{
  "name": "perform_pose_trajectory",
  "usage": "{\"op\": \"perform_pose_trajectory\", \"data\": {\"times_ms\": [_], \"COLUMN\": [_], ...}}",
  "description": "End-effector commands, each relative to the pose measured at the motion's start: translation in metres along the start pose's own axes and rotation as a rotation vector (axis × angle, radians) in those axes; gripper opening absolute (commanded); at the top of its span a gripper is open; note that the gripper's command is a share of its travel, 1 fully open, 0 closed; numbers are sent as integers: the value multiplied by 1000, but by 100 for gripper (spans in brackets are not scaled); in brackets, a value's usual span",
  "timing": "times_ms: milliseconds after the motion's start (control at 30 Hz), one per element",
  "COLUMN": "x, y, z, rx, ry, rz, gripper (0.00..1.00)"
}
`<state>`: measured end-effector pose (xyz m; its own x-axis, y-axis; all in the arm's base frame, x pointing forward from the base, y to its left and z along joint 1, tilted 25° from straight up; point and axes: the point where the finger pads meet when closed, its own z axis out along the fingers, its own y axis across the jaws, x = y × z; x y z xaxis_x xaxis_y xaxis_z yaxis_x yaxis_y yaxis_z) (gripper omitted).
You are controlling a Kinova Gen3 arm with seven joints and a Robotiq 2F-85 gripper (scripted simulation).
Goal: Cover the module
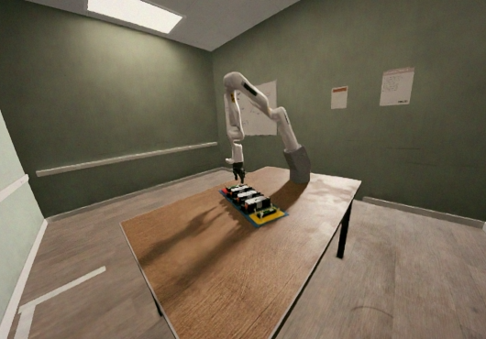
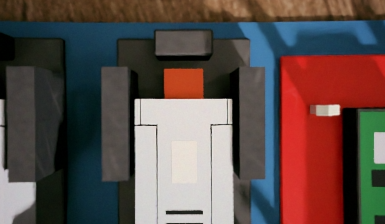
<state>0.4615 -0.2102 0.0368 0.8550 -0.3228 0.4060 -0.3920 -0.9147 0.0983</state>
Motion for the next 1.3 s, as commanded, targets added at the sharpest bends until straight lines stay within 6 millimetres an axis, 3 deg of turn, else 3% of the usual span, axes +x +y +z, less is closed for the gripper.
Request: {"op": "perform_pose_trajectory", "data": {"times_ms": [0, 367, 1267], "x": [0, 0, 0], "y": [0, 0, 0], "z": [0, 20, 33], "rx": [0, 0, 0], "ry": [3, 3, 3], "rz": [0, 0, 0], "gripper": [100, 100, 100]}}
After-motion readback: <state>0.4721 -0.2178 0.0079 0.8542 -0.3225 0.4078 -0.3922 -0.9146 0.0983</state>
